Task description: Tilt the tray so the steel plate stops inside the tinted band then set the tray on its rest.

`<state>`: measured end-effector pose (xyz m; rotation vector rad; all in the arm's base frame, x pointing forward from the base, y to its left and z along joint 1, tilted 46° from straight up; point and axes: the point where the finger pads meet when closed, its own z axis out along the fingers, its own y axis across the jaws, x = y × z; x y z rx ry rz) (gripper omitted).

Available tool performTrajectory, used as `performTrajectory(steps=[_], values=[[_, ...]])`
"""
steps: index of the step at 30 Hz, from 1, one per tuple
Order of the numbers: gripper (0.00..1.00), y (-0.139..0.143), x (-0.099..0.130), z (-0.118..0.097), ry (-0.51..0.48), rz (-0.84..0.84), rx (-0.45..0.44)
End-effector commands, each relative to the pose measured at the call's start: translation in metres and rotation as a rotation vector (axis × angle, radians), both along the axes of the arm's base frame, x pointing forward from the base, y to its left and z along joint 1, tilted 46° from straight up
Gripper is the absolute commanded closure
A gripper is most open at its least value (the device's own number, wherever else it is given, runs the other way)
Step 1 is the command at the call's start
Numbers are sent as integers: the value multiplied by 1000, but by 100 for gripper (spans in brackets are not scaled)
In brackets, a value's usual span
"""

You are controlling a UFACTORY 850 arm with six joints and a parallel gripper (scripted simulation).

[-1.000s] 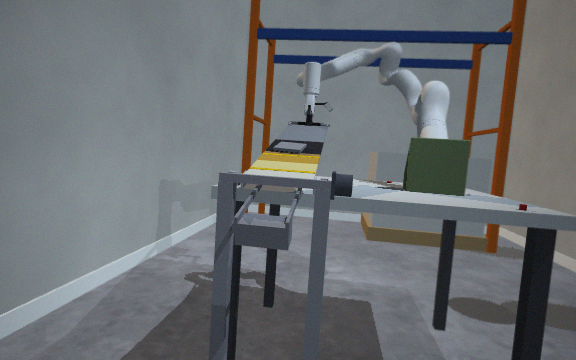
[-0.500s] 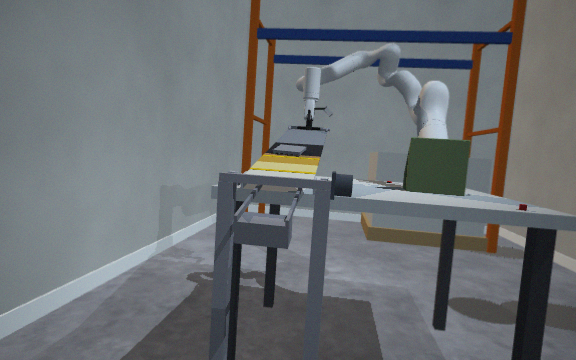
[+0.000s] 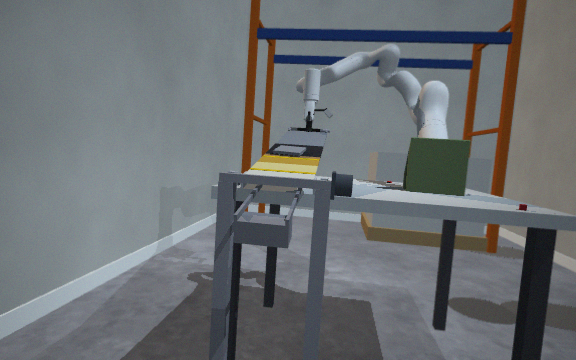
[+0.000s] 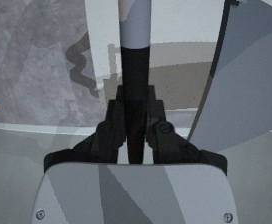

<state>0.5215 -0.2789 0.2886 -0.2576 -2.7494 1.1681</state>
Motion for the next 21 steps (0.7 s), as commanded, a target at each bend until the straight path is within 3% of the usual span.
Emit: performTrajectory(steps=[1,4,10,21], values=[[100,36,10,21,-3,2,0],[100,69,18,38,-3,2,0],[100,4,2,3,-3,2,0],[100,-2,0,-1,-3,2,0]])
